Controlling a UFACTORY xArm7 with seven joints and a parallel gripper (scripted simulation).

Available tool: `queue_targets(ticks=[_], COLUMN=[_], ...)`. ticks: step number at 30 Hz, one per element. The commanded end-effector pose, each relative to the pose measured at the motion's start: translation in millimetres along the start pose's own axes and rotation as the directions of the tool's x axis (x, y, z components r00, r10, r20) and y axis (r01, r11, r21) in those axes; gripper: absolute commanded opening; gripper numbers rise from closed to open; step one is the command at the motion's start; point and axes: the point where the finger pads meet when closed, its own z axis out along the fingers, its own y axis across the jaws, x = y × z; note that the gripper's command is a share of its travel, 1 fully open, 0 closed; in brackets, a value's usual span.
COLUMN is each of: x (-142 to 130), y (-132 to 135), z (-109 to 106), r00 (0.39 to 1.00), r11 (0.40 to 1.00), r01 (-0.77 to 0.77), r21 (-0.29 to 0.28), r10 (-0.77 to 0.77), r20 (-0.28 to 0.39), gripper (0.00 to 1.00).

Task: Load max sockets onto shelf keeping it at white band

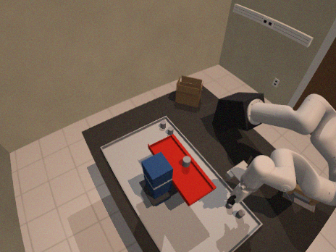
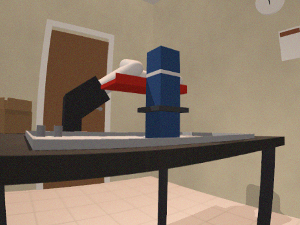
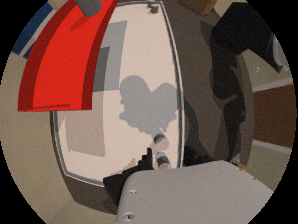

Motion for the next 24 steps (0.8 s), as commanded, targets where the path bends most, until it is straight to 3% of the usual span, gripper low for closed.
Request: queue_targets(ticks=[1,8,24], x=[-0.2,-0.2,-0.2], y=[-0.7,-0.8,-1.0], z=[-0.3,1.9,29.7], r00=[1.000,1.000,1.000], r11=[1.000,1.000,1.000], r01=[0.000,0.000,0.000], r21=[0.002,0.002,0.002], r10=[0.000,0.000,0.000], r20=[0.001,0.001,0.001], gripper=[0.61,0.61,0.61])
